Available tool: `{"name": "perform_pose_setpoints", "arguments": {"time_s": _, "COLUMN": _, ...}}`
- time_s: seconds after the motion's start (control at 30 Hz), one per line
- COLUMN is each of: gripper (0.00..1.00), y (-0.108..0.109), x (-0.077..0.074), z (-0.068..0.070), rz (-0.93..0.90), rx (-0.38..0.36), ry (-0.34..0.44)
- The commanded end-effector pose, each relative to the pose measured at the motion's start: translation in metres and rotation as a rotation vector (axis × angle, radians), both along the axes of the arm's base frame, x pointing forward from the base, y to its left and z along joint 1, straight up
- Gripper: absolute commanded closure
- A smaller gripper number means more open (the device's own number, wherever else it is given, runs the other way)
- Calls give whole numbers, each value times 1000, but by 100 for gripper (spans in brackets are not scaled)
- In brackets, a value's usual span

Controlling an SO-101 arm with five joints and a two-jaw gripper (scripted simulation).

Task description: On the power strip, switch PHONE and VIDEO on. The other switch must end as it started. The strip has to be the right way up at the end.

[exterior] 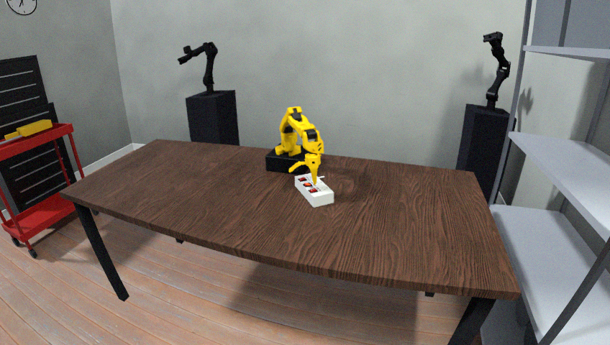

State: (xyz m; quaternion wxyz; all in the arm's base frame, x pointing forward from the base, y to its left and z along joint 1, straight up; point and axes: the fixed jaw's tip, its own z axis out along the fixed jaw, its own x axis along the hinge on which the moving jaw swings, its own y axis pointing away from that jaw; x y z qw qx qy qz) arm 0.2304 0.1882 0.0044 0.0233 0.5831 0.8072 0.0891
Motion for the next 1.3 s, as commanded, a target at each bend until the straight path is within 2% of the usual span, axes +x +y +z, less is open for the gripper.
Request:
{"name": "perform_pose_setpoints", "arguments": {"time_s": 0.0, "gripper": 100, "y": 2, "x": -1, "z": -4, "rz": 15, "rx": -4, "ry": 4}}
{"name": "perform_pose_setpoints", "arguments": {"time_s": 1.27, "gripper": 100, "y": 3, "x": 0, "z": -10, "rz": 14, "rx": -4, "ry": 4}}
